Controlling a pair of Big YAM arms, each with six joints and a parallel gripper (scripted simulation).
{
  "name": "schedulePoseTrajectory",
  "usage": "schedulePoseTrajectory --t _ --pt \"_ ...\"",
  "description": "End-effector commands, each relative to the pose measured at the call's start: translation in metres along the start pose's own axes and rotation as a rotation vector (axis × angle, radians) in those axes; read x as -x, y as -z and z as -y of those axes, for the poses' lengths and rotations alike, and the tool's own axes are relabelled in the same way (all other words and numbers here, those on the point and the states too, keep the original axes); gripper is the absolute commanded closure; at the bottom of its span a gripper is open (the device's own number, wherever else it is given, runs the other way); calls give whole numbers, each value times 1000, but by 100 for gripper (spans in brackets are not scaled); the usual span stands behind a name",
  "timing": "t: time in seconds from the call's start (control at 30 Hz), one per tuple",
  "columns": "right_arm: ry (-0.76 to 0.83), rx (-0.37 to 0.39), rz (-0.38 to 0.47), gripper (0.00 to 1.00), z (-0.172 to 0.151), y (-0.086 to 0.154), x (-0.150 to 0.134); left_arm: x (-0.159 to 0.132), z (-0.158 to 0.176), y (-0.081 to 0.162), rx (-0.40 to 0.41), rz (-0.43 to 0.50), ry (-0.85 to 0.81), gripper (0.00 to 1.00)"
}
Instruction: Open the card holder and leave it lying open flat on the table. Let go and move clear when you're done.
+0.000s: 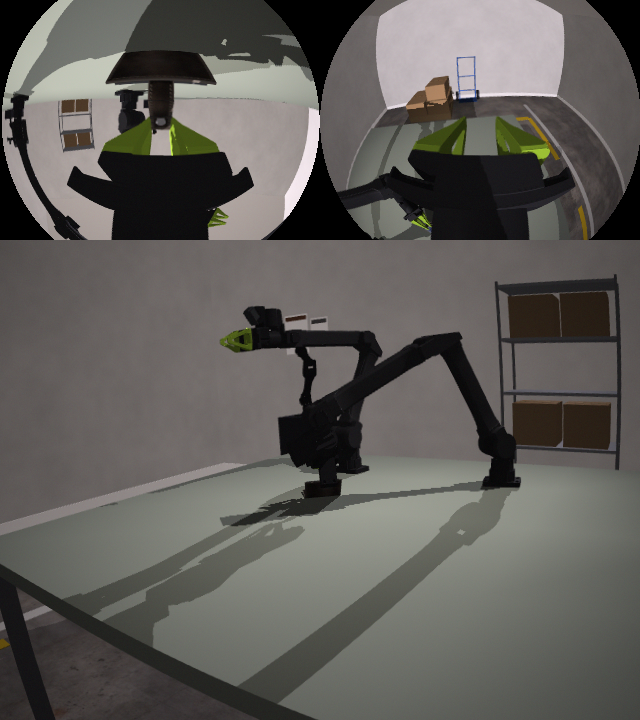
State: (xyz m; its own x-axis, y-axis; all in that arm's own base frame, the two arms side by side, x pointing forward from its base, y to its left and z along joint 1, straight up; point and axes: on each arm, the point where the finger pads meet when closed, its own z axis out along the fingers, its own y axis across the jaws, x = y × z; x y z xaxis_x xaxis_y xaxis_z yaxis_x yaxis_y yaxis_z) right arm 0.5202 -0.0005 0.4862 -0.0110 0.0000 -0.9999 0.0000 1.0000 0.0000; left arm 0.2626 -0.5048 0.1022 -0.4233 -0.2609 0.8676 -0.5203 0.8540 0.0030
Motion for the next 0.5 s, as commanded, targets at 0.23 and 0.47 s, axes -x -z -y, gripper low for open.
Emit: schedulePoseTrajectory --t 0.23,0.47 --pt "0 0 40 64 0 1 23 10 13 8 -5 3 -21 79" --pt "0 0 40 64 0 1 23 17 13 14 -11 4 -17 79"
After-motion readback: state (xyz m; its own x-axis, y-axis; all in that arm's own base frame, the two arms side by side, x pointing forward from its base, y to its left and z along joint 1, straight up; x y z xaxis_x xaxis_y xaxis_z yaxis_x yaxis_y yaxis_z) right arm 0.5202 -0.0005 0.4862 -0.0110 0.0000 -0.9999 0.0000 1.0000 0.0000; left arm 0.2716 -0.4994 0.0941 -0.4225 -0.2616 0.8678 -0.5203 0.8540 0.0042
